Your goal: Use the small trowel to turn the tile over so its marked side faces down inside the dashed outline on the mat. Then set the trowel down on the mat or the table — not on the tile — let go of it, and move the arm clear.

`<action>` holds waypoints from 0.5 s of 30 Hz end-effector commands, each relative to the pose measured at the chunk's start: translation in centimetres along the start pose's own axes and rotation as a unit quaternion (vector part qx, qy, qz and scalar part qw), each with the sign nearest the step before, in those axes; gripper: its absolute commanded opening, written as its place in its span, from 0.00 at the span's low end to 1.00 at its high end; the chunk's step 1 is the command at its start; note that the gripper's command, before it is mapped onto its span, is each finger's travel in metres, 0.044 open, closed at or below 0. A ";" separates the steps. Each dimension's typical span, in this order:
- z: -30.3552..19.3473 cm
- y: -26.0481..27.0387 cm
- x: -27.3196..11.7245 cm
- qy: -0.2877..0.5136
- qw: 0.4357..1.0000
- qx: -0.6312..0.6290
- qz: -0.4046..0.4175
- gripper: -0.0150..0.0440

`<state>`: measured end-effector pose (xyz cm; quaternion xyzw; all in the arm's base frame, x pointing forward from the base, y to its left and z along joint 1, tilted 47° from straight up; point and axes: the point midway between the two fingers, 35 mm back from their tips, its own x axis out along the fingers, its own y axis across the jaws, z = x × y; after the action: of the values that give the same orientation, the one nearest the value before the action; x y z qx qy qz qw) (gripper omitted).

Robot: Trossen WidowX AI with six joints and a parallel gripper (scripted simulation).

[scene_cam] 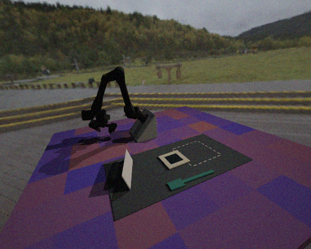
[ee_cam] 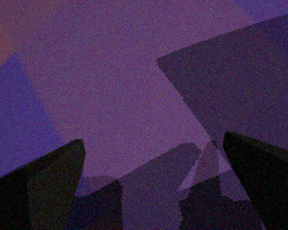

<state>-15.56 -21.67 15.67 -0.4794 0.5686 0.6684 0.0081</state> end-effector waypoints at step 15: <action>-4.3 0.2 -1.2 0.042 0.989 -0.142 -0.002 0.42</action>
<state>-12.95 -23.84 16.89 -0.5029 0.4945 0.7059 -0.0646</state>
